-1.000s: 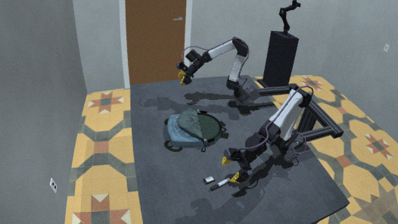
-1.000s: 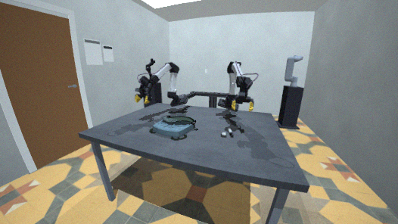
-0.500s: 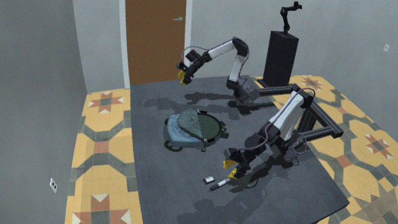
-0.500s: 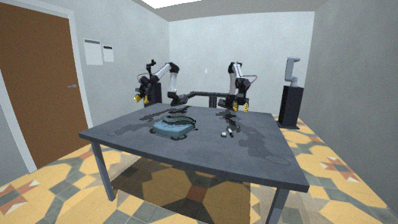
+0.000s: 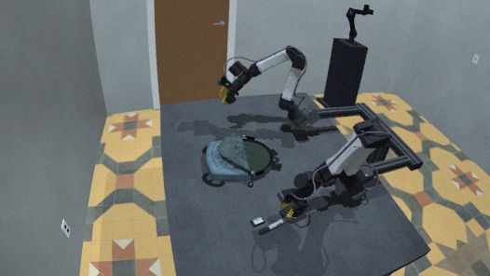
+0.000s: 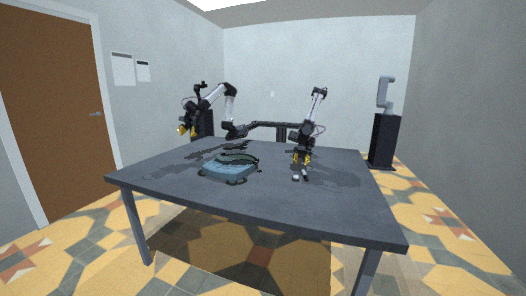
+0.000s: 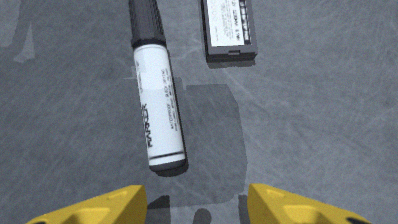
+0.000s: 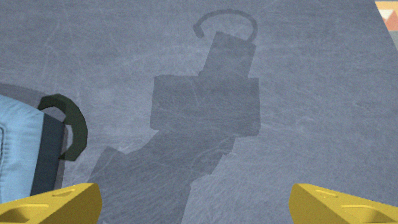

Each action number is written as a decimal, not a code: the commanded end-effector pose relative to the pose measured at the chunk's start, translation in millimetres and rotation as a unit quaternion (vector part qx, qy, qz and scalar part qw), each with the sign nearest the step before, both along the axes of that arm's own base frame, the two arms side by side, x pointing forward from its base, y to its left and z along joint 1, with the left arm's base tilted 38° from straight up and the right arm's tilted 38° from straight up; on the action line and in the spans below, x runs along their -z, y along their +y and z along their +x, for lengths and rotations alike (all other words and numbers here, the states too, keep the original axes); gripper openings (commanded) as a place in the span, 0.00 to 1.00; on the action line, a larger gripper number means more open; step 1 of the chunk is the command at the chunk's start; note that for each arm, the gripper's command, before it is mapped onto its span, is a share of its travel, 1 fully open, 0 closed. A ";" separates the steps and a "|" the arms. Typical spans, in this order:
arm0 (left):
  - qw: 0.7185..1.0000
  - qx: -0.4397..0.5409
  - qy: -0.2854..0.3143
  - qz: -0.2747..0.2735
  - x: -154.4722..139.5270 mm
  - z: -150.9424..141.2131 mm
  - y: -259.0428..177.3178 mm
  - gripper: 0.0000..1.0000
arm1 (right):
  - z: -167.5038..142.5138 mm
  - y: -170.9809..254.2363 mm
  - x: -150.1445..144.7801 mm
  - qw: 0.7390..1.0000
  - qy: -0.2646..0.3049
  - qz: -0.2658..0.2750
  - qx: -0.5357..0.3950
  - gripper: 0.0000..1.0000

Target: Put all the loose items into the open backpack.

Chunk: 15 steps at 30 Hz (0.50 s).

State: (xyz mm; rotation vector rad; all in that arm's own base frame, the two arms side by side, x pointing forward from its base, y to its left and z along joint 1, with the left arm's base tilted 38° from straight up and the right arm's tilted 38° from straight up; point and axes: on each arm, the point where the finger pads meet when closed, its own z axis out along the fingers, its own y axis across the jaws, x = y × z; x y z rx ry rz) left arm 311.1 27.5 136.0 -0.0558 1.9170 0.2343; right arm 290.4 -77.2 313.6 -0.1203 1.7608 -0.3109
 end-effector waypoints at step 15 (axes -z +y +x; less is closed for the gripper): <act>0.990 -0.076 -0.119 0.007 -45.6 23.1 18.0 0.50 | -0.9 1.5 -5.4 1.000 -0.007 -0.003 -0.002 0.90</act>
